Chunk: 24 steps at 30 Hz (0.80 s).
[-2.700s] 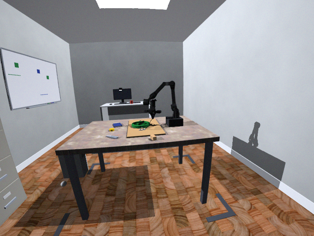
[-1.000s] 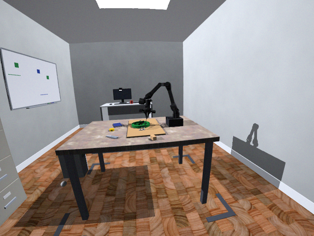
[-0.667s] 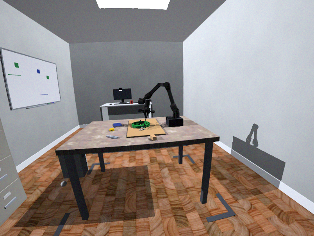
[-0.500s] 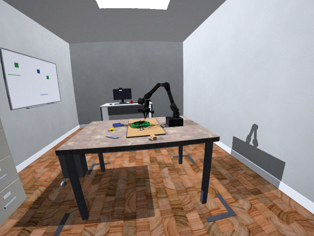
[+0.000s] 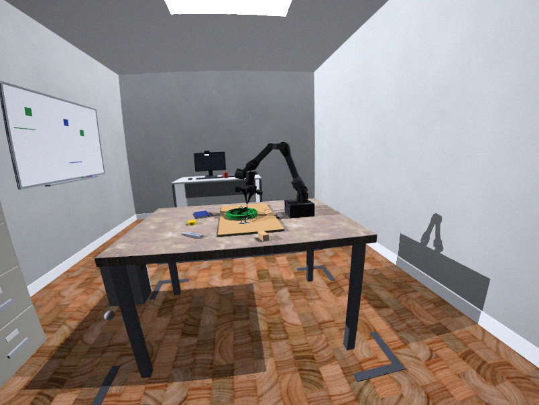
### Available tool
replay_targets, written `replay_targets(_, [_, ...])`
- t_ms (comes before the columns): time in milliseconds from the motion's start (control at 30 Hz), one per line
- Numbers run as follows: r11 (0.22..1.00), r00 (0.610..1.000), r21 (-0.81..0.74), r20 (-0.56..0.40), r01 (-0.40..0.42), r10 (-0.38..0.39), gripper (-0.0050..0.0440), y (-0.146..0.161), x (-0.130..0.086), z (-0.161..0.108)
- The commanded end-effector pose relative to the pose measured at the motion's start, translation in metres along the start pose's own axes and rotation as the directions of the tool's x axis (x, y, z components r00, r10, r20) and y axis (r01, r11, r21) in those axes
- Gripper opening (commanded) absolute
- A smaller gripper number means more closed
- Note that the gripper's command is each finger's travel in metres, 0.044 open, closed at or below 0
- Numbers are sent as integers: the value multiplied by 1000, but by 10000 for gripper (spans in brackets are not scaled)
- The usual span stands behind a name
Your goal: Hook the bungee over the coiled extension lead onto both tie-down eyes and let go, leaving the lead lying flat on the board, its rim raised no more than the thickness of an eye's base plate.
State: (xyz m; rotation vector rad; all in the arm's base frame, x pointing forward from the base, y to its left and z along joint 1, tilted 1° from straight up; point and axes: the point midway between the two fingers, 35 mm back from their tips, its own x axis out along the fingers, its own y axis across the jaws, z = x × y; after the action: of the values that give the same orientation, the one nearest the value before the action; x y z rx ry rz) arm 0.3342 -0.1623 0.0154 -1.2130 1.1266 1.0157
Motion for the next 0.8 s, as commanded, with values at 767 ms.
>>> replay_targets(767, [992,994,-87,-50,91,-96,-50,-23,-17,-30])
